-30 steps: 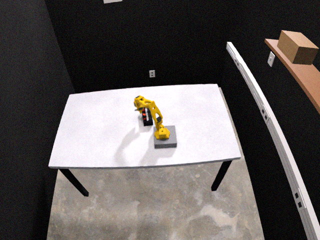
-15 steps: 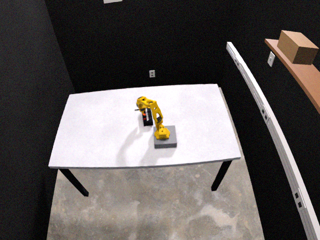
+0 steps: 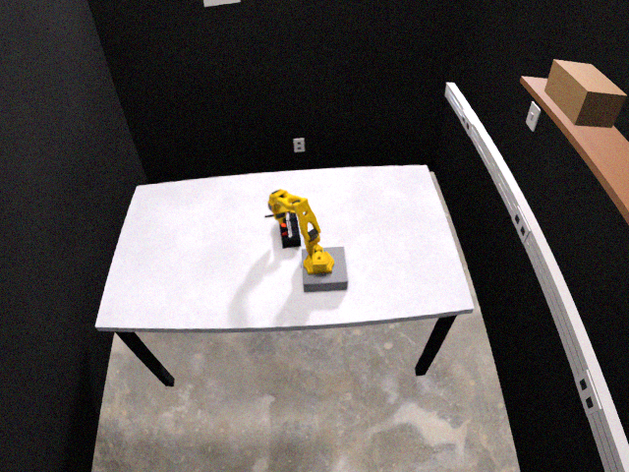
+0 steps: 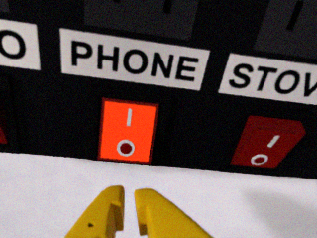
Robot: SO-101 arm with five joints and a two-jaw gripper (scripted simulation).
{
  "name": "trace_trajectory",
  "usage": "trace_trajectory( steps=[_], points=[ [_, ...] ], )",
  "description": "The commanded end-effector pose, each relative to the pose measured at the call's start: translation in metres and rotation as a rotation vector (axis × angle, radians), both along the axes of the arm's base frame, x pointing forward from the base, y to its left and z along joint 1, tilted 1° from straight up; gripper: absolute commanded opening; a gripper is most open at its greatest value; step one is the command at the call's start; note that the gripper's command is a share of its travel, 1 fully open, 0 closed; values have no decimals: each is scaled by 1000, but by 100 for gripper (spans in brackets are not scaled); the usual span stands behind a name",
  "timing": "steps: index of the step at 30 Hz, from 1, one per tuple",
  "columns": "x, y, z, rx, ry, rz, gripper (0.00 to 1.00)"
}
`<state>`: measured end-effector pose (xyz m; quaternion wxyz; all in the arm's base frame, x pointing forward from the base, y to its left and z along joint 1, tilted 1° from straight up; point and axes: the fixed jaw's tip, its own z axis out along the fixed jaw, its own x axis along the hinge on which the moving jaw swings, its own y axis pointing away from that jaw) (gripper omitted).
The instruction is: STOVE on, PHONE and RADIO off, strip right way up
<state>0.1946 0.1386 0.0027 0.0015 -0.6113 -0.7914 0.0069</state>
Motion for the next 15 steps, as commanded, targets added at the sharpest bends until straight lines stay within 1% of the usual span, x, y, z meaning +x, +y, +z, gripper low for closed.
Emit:
trace_trajectory(
  steps=[1,15],
  points=[
    [1,-3,1,3,-2,-6,0],
    [3,-6,4,3,-2,-21,0]
  ],
)
